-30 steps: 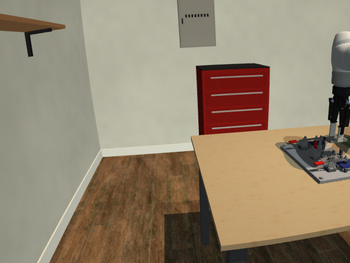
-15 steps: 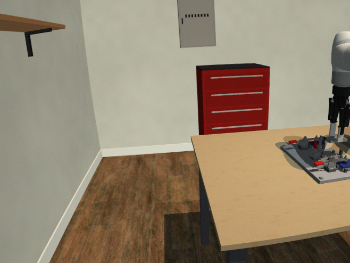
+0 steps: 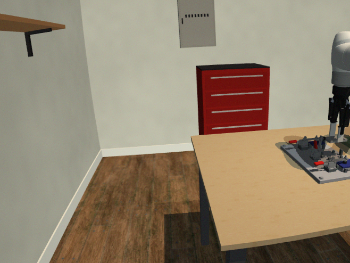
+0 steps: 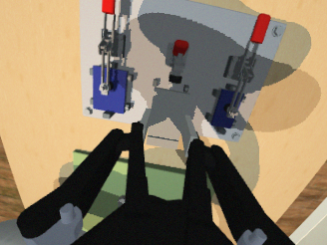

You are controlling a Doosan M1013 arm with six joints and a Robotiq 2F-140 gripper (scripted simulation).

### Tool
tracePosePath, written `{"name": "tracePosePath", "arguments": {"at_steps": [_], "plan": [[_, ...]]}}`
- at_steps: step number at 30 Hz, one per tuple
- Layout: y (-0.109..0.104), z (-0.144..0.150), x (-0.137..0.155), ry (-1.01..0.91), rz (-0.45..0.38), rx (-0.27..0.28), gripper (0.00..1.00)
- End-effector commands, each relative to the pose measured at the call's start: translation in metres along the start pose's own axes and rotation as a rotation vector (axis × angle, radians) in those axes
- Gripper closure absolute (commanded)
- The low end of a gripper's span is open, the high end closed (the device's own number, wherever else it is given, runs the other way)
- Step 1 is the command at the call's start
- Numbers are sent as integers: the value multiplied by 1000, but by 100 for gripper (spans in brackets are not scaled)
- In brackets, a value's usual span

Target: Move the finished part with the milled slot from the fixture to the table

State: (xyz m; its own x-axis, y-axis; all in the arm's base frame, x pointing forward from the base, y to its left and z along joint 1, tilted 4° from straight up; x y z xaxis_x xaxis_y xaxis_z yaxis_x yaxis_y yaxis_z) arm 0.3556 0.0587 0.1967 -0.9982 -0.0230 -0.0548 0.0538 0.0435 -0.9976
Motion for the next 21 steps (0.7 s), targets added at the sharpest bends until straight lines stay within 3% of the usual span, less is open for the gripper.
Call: {"name": "tracePosePath", "arguments": {"at_steps": [1,21], "plan": [[0,0,0,0,0,0,100],[0,-5,1,0,0,0,100]]}}
Point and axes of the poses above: the point where the finger pads meet when closed, its own y axis out along the fingers, its own z axis across the jaws, x = y × z, the point moved 8 cm from there along -y, back along the fingers, and after that the axes turned 10 degrees about y, right-handed, at the moved point
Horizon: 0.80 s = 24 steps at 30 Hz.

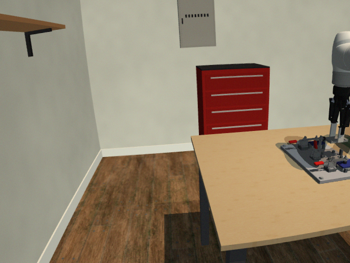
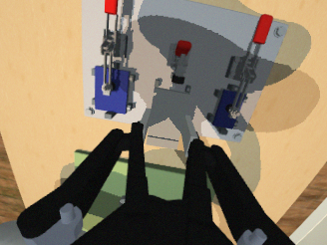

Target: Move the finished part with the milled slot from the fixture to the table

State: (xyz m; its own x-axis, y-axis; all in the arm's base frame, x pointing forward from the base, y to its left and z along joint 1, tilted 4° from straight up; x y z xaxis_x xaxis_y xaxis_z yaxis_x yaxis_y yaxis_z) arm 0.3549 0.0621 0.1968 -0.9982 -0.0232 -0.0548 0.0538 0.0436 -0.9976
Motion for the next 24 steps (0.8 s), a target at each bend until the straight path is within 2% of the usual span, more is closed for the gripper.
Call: {"name": "tracePosePath", "arguments": {"at_steps": [1,12,24], "plan": [[0,-3,0,0,0,0,100],[0,-20,3,0,0,0,100],[0,-59,10,0,0,0,100]]}}
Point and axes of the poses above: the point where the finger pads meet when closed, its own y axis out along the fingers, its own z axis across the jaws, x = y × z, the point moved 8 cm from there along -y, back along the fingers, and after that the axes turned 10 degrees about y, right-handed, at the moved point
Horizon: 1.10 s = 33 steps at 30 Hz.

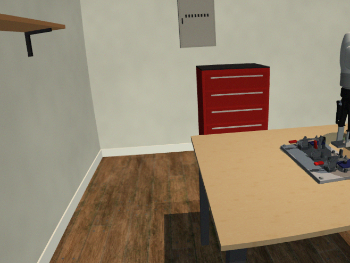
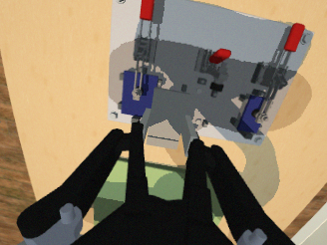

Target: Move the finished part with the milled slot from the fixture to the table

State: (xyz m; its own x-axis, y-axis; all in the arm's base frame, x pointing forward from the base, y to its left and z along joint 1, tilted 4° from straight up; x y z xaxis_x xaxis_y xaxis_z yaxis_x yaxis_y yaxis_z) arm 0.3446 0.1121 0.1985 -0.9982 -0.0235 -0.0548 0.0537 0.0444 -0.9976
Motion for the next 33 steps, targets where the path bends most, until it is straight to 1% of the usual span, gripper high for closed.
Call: {"name": "tracePosePath", "arguments": {"at_steps": [1,3,5,20,22,33], "plan": [[0,-13,2,0,0,1,100],[0,-21,4,0,0,1,100],[0,-21,4,0,0,1,100],[0,-89,15,0,0,1,100],[0,-89,15,0,0,1,100],[0,-134,23,0,0,1,100]]}}
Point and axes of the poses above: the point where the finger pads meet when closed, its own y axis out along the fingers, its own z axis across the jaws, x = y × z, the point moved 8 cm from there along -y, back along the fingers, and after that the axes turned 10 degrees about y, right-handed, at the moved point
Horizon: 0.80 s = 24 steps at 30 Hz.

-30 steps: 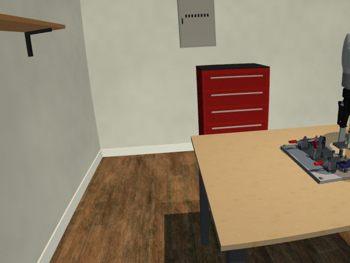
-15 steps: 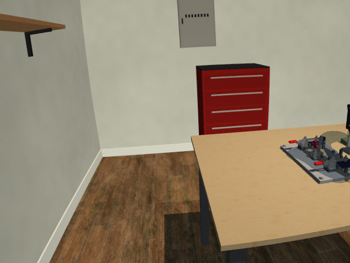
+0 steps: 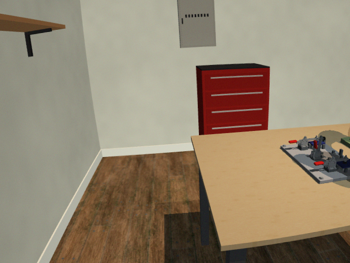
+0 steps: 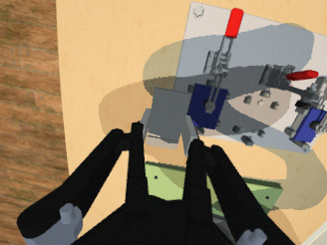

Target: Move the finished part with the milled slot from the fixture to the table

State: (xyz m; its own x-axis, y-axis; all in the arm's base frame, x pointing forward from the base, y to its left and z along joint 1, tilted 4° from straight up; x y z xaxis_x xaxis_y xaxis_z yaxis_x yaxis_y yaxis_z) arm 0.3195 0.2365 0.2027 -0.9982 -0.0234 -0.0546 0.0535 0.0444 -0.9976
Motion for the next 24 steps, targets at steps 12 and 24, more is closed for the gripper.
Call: {"name": "tracePosePath", "arguments": {"at_steps": [12,24], "plan": [[0,-36,6,0,0,1,100],[0,-47,8,0,0,1,100]]}}
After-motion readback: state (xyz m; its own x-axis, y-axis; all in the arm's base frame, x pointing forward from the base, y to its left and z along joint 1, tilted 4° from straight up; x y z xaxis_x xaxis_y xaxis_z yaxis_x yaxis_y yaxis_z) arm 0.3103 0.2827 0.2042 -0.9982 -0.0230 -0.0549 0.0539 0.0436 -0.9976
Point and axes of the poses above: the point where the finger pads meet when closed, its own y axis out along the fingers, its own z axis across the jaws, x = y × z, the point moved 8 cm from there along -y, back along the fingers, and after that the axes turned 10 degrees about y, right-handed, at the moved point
